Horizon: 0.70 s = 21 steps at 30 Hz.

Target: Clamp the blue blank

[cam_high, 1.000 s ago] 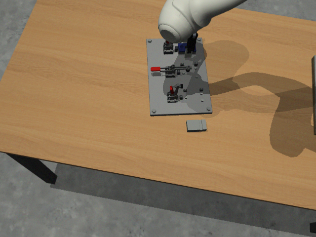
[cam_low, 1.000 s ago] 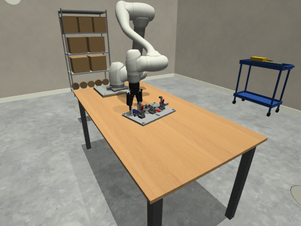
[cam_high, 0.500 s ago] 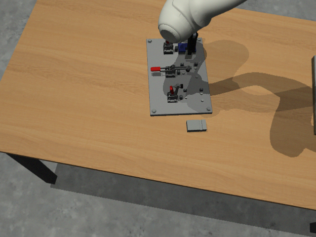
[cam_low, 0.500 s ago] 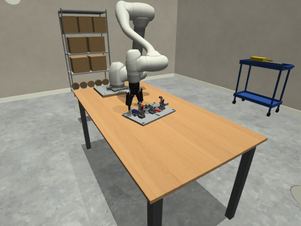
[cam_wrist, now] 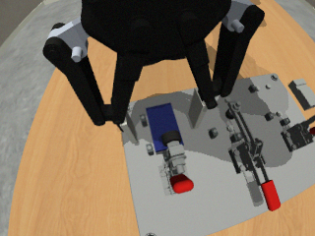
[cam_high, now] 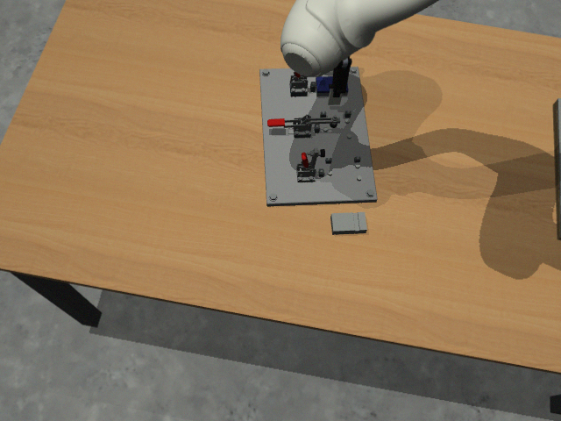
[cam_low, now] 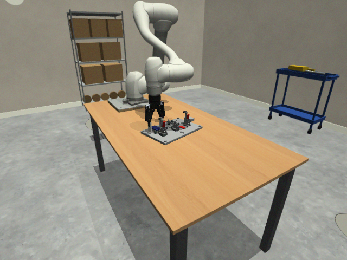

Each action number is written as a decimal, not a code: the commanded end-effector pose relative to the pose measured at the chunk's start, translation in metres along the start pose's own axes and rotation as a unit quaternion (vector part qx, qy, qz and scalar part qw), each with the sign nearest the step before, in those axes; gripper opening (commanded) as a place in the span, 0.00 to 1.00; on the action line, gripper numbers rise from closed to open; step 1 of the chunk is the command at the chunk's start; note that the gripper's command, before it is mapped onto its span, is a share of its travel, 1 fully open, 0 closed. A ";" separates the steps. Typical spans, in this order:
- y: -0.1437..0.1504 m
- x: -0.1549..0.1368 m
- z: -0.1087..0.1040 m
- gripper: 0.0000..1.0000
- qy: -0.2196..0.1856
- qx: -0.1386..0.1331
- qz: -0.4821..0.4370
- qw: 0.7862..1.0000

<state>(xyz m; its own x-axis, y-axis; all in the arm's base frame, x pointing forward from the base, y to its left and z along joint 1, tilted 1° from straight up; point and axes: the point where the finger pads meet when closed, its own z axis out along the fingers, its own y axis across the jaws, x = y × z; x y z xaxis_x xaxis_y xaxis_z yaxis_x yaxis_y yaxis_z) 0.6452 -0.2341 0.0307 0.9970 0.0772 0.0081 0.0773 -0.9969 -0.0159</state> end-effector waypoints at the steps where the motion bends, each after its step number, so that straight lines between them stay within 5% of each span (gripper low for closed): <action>1: 0.000 -0.001 0.003 0.58 -0.001 0.003 0.002 1.000; 21: 0.000 -0.001 0.001 0.58 -0.001 0.003 0.002 1.000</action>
<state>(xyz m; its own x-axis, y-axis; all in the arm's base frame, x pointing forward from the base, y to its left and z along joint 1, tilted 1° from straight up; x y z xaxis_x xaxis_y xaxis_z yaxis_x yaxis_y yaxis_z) 0.6452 -0.2341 0.0307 0.9970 0.0772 0.0081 0.0773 -0.9969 -0.0159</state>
